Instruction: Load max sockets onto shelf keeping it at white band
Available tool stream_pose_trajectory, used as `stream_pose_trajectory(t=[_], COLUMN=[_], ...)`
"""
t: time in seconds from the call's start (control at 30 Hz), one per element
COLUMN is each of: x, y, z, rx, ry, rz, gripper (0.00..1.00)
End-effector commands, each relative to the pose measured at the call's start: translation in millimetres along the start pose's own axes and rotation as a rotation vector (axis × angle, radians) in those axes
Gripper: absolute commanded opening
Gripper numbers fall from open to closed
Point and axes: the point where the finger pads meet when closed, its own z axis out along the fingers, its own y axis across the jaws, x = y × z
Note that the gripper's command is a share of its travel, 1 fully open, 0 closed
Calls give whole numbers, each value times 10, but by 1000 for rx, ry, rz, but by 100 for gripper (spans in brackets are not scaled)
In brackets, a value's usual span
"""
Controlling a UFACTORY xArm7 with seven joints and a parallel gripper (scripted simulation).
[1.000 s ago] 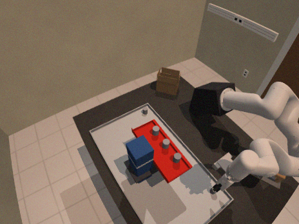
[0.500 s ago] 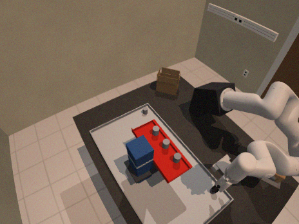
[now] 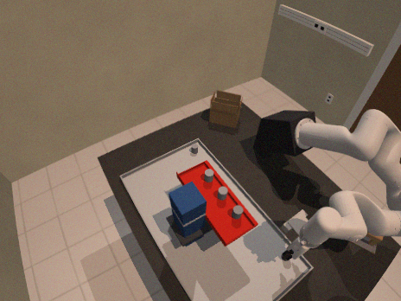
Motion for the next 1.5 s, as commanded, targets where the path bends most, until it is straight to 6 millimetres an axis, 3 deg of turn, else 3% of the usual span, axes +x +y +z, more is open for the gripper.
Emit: stream_pose_trajectory(t=[0.0, 0.33, 0.7, 0.93, 1.47], x=[-2, -3, -3, -3, -2], y=[-4, -7, -7, -10, -13], z=[44, 259, 291, 449, 492], rx=[2, 2, 2, 2, 2], ry=[-1, -1, -1, -1, -1], rz=[0, 0, 0, 0, 0], gripper=[61, 61, 61, 61, 61])
